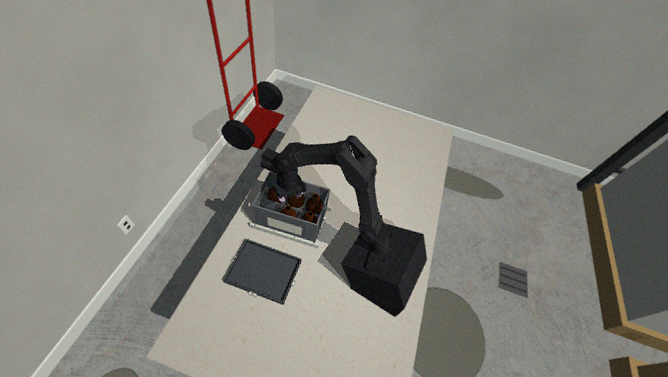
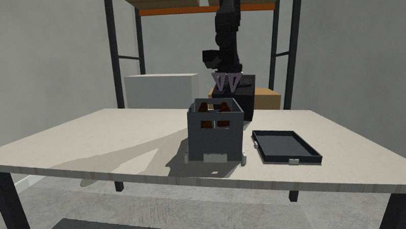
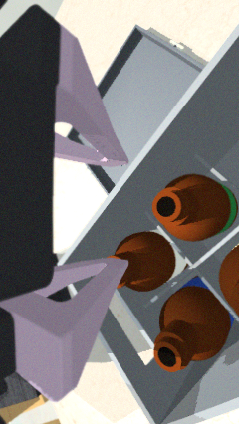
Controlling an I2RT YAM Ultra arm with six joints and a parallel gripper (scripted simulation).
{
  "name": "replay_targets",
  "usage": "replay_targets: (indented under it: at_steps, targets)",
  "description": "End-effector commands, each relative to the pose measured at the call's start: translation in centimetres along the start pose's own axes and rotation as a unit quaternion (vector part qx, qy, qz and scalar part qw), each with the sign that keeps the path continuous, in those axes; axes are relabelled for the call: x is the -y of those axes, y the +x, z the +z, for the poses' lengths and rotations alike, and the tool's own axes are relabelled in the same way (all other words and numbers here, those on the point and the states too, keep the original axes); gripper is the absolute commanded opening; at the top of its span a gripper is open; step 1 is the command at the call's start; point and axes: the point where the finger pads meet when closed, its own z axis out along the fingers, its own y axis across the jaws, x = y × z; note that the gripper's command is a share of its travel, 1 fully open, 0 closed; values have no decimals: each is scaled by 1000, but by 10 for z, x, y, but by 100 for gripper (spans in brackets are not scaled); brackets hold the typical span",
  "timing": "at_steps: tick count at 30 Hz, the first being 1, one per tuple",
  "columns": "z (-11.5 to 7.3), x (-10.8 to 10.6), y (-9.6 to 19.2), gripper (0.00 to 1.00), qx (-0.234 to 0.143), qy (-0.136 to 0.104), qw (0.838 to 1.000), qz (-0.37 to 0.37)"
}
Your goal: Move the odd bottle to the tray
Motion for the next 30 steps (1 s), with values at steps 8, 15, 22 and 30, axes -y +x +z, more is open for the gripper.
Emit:
replay_targets:
  at_steps: [8,15,22,30]
  targets:
    - [-13,-9,-14,61,28,-15,999,3]
    - [-13,-9,-14,61,28,-15,999,3]
    - [-11,-9,-14,61,26,-14,1000,3]
    - [-6,-9,-14,61,24,-13,1000,4]
